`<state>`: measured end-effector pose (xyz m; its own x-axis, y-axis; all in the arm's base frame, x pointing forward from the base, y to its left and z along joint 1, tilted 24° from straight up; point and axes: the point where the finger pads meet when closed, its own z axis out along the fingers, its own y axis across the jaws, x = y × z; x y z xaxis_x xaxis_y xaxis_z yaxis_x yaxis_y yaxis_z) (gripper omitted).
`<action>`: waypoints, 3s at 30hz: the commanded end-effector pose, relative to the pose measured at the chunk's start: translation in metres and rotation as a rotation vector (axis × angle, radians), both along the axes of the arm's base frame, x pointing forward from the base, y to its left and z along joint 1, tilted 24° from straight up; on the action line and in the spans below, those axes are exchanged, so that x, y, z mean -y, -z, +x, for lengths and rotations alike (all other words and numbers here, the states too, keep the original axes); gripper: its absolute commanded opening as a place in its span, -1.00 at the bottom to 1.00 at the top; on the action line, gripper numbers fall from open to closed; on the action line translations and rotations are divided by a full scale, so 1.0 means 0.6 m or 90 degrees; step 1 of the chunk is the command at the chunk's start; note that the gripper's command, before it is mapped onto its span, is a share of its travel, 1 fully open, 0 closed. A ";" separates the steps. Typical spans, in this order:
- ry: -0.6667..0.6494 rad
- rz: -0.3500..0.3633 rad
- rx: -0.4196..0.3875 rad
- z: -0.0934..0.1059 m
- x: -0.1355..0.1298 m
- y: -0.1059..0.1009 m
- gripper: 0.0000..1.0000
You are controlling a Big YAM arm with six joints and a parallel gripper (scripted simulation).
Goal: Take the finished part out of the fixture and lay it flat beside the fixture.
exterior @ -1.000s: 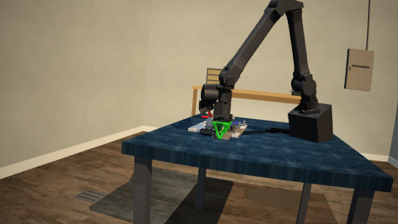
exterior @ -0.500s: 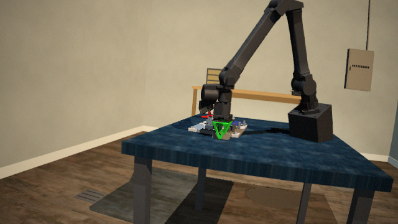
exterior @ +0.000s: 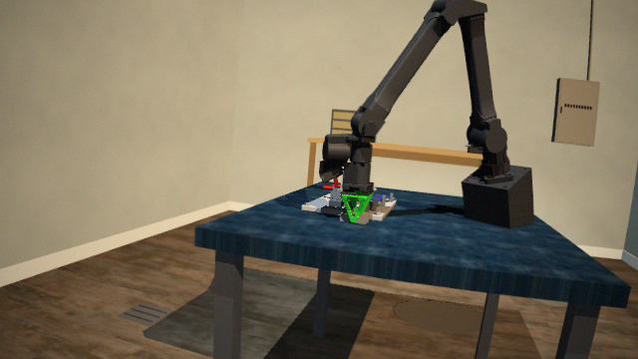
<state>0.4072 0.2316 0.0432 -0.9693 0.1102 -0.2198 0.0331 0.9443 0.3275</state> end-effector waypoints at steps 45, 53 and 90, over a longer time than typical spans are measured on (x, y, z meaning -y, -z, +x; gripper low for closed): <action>-0.001 0.018 0.044 -0.006 0.045 -0.204 0.28; -0.001 0.020 0.050 -0.006 0.046 -0.211 0.28; -0.001 0.023 0.056 -0.002 0.045 -0.219 0.28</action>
<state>0.3855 0.2019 0.1346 -0.9664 0.1111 -0.2319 0.0284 0.9424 0.3334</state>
